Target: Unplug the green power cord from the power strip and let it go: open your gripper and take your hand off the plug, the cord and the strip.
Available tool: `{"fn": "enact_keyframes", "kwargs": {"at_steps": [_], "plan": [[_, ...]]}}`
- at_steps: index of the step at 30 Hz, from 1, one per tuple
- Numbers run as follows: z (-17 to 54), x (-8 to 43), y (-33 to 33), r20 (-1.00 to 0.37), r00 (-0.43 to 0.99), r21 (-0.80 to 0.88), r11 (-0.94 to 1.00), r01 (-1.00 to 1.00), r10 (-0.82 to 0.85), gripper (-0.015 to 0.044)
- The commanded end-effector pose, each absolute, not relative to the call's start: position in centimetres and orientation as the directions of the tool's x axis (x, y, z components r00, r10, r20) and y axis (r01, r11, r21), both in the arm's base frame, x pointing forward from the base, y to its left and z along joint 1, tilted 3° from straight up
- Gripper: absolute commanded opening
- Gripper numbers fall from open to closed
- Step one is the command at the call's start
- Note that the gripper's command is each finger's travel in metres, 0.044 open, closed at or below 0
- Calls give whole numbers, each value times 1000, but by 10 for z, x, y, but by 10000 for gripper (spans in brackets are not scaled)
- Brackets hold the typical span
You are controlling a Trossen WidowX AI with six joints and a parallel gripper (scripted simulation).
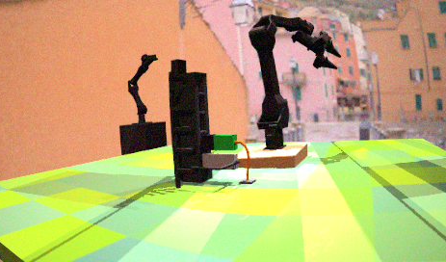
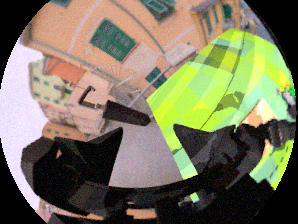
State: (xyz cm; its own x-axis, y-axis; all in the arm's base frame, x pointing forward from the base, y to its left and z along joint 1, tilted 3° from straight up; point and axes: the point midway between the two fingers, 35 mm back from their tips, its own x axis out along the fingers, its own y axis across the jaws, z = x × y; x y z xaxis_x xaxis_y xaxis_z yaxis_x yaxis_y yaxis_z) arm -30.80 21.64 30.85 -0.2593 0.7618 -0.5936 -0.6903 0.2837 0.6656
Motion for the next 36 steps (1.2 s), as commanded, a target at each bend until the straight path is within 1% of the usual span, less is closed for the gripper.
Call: {"fn": "enact_keyframes", "kwargs": {"at_steps": [1, 3, 9, 16, 19, 23, 29, 36], "plan": [[308, -306, 217, -596, -261, 666, 287, -688, 759, 374], [304, -293, 226, -615, -259, 660, 307, -686, 745, 321], [280, -221, 295, -682, -51, 436, 349, -830, 730, 164], [254, -122, 338, -736, 181, 183, 449, -875, 652, 160], [246, -88, 347, -757, 238, 93, 461, -882, 608, 160], [232, -27, 354, -795, 316, -54, 458, -887, 518, 160], [213, 56, 346, -842, 382, -212, 418, -883, 380, 160], [192, 141, 314, -889, 399, -314, 337, -888, 223, 160]]}}
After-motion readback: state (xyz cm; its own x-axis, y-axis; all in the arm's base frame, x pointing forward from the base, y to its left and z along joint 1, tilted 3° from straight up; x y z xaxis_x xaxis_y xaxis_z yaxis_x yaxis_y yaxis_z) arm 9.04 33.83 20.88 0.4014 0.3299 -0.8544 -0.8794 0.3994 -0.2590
